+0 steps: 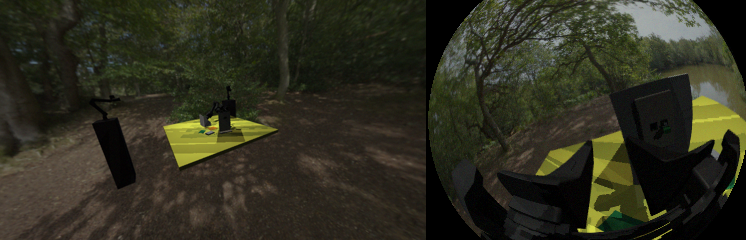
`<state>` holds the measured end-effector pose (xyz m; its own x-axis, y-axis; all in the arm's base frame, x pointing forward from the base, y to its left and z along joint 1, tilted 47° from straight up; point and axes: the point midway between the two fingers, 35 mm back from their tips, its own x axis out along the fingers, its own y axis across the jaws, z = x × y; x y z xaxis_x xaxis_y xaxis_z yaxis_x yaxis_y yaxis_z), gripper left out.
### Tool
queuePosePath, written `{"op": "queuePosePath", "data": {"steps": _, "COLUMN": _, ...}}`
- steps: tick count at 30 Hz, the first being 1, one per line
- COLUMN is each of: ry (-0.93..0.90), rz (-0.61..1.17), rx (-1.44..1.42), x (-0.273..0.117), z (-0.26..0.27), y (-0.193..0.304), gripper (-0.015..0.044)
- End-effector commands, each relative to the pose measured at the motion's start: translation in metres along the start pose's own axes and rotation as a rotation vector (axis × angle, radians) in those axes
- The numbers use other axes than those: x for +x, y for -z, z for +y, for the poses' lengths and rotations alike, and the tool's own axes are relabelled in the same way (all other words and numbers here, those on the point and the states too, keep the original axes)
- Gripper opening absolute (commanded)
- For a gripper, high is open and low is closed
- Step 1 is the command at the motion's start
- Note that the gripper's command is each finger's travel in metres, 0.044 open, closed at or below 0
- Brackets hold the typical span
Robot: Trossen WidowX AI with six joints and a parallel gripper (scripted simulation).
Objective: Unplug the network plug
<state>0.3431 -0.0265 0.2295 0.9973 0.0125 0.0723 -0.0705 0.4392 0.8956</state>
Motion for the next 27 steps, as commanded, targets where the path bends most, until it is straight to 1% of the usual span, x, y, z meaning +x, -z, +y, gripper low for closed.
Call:
{"op": "queuePosePath", "data": {"steps": 1, "ry": 0.004, "rz": 0.007, "rx": 0.13, "x": -0.003, "z": -0.013, "y": 0.004, "gripper": 0.0156}}
{"op": "queuePosePath", "data": {"steps": 13, "ry": 0.01, "rz": 0.017, "rx": 0.548, "x": -0.017, "z": -0.047, "y": 0.014, "gripper": 0.0156}}
{"op": "queuePosePath", "data": {"steps": 27, "ry": 0.024, "rz": 0.025, "rx": 1.037, "x": -0.044, "z": -0.076, "y": 0.026, "gripper": 0.0156}}
